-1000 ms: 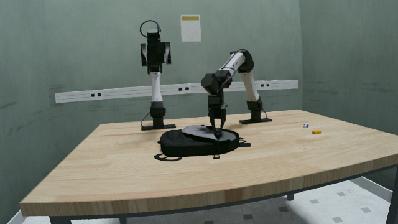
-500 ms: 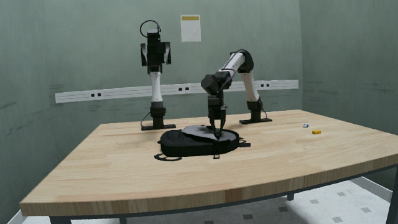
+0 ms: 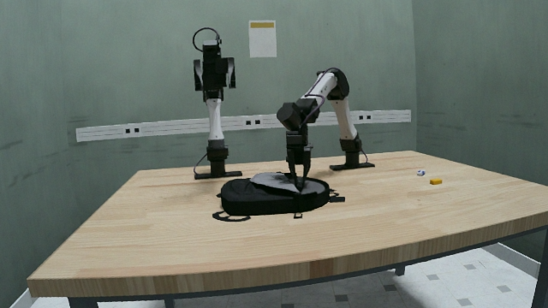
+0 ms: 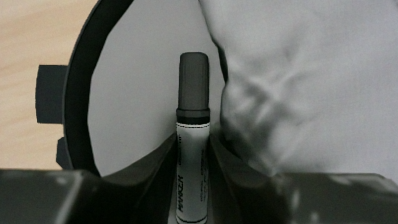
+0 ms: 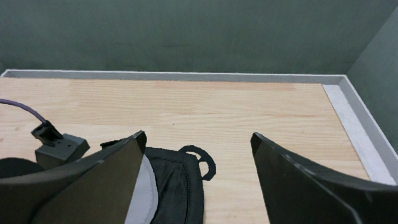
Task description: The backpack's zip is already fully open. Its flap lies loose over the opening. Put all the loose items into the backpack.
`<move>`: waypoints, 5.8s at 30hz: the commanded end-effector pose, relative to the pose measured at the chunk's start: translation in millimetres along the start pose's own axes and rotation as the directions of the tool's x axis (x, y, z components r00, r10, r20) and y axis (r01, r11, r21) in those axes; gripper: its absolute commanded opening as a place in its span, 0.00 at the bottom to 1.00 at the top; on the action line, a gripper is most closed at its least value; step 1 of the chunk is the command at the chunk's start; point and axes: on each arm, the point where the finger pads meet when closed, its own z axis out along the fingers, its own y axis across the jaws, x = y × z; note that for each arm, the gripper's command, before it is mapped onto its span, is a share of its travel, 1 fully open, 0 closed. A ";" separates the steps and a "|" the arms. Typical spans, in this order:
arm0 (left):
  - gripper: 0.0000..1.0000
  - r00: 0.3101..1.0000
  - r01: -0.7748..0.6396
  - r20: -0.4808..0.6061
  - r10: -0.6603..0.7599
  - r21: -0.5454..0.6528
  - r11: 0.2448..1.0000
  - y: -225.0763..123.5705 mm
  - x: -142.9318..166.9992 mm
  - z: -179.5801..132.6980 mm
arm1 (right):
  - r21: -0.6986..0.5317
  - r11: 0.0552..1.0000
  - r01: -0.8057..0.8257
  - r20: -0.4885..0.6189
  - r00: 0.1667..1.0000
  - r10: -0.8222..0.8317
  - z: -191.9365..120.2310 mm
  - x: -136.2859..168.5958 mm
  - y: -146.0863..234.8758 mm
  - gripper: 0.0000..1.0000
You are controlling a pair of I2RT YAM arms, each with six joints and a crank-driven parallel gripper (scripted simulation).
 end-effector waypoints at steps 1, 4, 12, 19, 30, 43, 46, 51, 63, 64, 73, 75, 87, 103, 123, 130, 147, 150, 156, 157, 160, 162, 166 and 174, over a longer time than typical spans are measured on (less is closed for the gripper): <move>0.16 1.000 0.000 -0.012 0.001 0.009 1.000 -0.1 4.7 -9.6 | -0.002 1.000 0.002 0.014 1.000 -0.002 -1.3 -5.4 0.3 0.90; 0.16 1.000 0.000 -0.010 0.000 0.010 1.000 -0.1 4.5 -10.8 | -0.002 1.000 0.002 0.014 1.000 -0.002 -1.3 -5.4 0.3 0.90; 0.16 1.000 -0.002 -0.011 0.002 0.010 1.000 0.5 6.1 -11.3 | -0.002 1.000 0.002 0.014 1.000 -0.002 -1.3 -5.4 0.3 0.90; 0.16 1.000 -0.003 -0.010 0.003 0.010 1.000 0.7 6.9 -12.4 | -0.002 1.000 0.002 0.014 1.000 -0.002 -1.3 -5.4 0.3 0.90; 0.16 1.000 -0.002 -0.011 0.002 0.008 1.000 2.6 7.6 -12.2 | -0.002 1.000 0.002 0.014 1.000 -0.002 -1.3 -5.4 0.3 0.90; 0.16 1.000 -0.003 -0.014 0.003 0.006 1.000 3.4 9.3 -11.5 | -0.002 1.000 0.002 0.014 1.000 -0.002 -1.3 -5.4 0.3 0.90; 0.16 1.000 -0.003 -0.014 0.003 0.006 1.000 3.4 9.2 -11.5 | -0.002 1.000 0.002 0.014 1.000 -0.002 -1.3 -5.4 0.3 0.90; 0.16 1.000 -0.003 -0.014 0.003 0.006 1.000 3.4 9.2 -11.5 | -0.002 1.000 0.002 0.014 1.000 -0.002 -1.3 -5.4 0.3 0.90; 0.16 1.000 -0.003 -0.013 0.003 0.007 1.000 3.3 9.2 -11.3 | -0.002 1.000 0.002 0.014 1.000 -0.002 -1.3 -5.4 0.3 0.90; 0.16 1.000 -0.003 -0.013 0.003 0.007 1.000 3.3 9.2 -11.3 | -0.002 1.000 0.002 0.014 1.000 -0.002 -1.3 -5.4 0.3 0.90; 0.16 1.000 -0.005 -0.019 0.005 0.003 1.000 -0.7 3.5 4.0 | -0.002 1.000 0.002 0.014 1.000 -0.002 -1.3 -5.4 0.3 0.90; 0.16 1.000 -0.005 -0.019 0.005 0.003 1.000 -0.7 3.5 4.0 | -0.002 1.000 0.002 0.014 1.000 -0.002 -1.3 -5.4 0.3 0.90; 0.27 0.999 0.013 0.029 -0.013 0.013 1.000 -1.7 -8.8 -5.7 | -0.002 1.000 0.002 0.014 1.000 -0.002 -1.3 -5.4 0.3 0.90; 0.27 1.000 0.013 0.028 -0.013 0.013 1.000 -1.6 -8.6 -5.6 | -0.002 1.000 0.002 0.014 1.000 -0.002 -1.3 -5.4 0.3 0.90; 0.32 1.000 0.013 0.028 -0.013 0.013 1.000 -1.6 -8.6 -5.6 | -0.002 1.000 0.002 0.014 1.000 -0.002 -1.3 -5.4 0.3 0.90; 0.39 1.000 0.013 0.028 -0.013 0.013 1.000 -1.6 -8.6 -5.6 | -0.002 1.000 0.002 0.014 1.000 -0.002 -1.3 -5.4 0.3 0.90; 0.39 0.998 0.027 0.059 -0.028 0.027 0.999 -1.8 -39.9 -36.7 | -0.002 1.000 0.002 0.014 1.000 -0.002 -1.3 -5.4 0.3 0.90; 0.39 0.998 0.027 0.059 -0.028 0.027 0.999 -1.7 -43.0 -40.6 | -0.002 1.000 0.002 0.014 1.000 -0.002 -1.3 -5.4 0.3 0.90; 0.39 0.998 0.027 0.059 -0.028 0.027 0.999 -1.7 -43.0 -40.6 | -0.002 1.000 0.002 0.014 1.000 -0.002 -1.3 -5.4 0.3 0.90; 0.39 0.998 0.027 0.059 -0.028 0.027 0.999 -1.7 -43.0 -40.6 | -0.002 1.000 0.002 0.014 1.000 -0.002 -1.3 -5.4 0.3 0.90; 0.39 0.998 0.027 0.059 -0.028 0.027 0.999 -1.7 -43.0 -40.6 | -0.002 1.000 0.002 0.014 1.000 -0.002 -1.3 -5.4 0.3 0.90; 0.39 0.998 0.027 0.059 -0.028 0.027 0.999 -1.6 -43.3 -40.6 | -0.002 1.000 0.002 0.014 1.000 -0.002 -1.3 -5.4 0.3 0.90; 0.39 0.998 0.027 0.059 -0.028 0.027 0.999 -1.3 -43.7 -40.2 | -0.002 1.000 0.002 0.014 1.000 -0.002 -1.3 -5.4 0.3 0.90; 0.39 0.999 0.014 0.031 -0.015 0.015 1.000 -2.1 -33.1 -28.0 | -0.002 1.000 0.002 0.014 1.000 -0.002 -1.3 -5.4 0.3 0.90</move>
